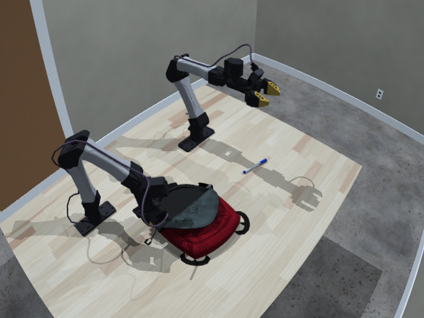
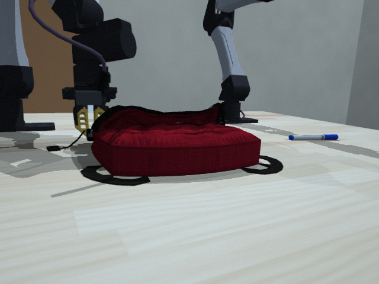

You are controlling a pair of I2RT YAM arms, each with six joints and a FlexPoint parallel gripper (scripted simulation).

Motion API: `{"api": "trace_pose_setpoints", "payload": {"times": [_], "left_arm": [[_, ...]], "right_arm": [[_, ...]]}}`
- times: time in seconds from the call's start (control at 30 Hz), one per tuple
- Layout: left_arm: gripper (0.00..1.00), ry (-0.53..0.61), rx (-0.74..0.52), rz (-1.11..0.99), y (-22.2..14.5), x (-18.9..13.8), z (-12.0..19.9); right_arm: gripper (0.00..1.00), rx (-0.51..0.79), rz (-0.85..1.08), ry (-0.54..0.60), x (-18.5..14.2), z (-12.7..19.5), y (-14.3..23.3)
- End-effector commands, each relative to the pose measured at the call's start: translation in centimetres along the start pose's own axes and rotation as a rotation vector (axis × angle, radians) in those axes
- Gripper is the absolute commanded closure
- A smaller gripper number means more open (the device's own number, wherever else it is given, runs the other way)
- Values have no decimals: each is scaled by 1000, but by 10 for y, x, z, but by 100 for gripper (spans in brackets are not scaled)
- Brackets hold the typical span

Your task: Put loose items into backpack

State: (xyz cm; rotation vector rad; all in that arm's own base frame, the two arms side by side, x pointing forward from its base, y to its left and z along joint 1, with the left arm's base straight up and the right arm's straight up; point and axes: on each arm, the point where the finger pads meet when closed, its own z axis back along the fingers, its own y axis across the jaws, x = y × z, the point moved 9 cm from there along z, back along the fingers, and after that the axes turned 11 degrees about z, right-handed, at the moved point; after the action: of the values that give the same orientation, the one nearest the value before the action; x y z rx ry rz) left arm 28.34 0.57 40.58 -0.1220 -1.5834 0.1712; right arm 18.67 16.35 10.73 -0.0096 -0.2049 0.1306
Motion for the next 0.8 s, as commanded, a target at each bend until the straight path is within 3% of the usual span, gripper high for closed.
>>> {"api": "trace_pose_setpoints", "payload": {"times": [0.0, 0.23, 0.6, 0.63, 0.77], "left_arm": [[10, -15, -4, 1, -1, 4, 1], [10, -15, -4, 1, -1, 4, 1], [10, -15, -4, 1, -1, 4, 1], [10, -15, -4, 1, -1, 4, 1], [10, -15, -4, 1, -1, 4, 1]], "right_arm": [[89, 73, 19, 24, 4, -2, 25], [89, 74, 19, 26, 10, -2, 48], [89, 70, 34, 34, 10, -5, 51], [74, 70, 34, 33, 10, -5, 52], [74, 69, 34, 35, 10, -6, 51]]}}
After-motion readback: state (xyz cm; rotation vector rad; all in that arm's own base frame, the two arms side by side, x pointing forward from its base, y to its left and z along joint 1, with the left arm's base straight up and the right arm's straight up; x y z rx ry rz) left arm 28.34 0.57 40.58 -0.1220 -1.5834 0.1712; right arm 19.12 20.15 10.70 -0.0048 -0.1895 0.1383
